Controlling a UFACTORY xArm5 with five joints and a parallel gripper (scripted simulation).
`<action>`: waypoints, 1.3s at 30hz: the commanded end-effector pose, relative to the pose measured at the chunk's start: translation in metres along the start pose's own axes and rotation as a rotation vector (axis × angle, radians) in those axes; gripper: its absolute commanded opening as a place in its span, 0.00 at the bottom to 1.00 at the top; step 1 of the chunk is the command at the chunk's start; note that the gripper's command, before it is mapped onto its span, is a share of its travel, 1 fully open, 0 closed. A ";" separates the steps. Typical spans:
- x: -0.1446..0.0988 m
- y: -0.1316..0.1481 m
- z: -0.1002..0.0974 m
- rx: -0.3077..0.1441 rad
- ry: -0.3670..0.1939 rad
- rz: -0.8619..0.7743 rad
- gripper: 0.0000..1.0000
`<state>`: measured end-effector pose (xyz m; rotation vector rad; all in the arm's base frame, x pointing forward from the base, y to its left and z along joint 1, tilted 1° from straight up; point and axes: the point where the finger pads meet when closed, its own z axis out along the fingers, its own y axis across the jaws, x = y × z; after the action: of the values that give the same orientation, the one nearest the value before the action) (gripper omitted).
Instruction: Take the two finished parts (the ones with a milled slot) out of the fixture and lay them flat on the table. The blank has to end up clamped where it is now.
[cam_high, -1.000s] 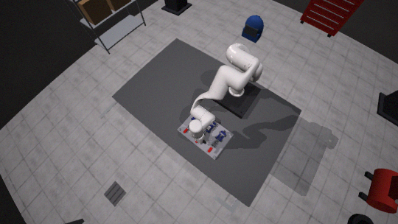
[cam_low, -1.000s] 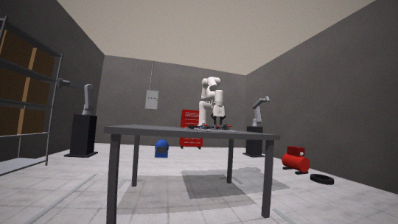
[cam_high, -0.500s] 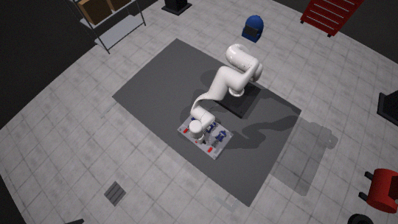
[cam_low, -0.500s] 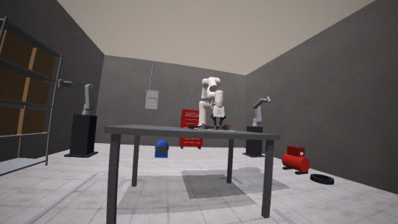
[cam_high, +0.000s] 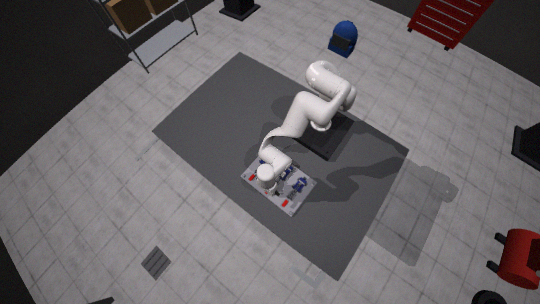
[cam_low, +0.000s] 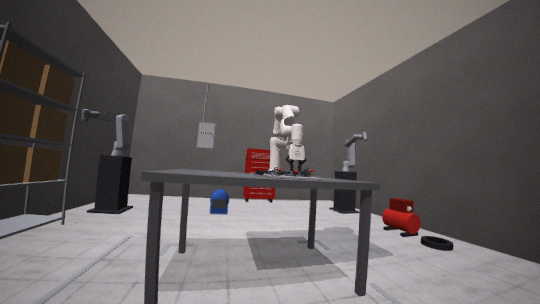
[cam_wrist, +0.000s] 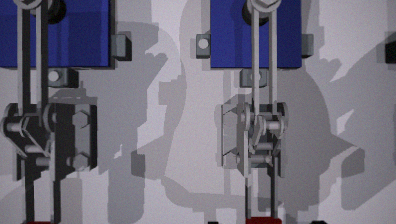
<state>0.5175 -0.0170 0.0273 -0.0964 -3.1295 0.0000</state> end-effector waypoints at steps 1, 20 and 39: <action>-0.002 0.000 0.008 0.000 -0.004 0.000 0.48; -0.003 0.000 0.018 0.000 -0.004 0.000 0.48; -0.003 0.000 0.017 0.000 -0.004 0.000 0.00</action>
<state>0.5185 -0.0171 0.0080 -0.0959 -3.1295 -0.0001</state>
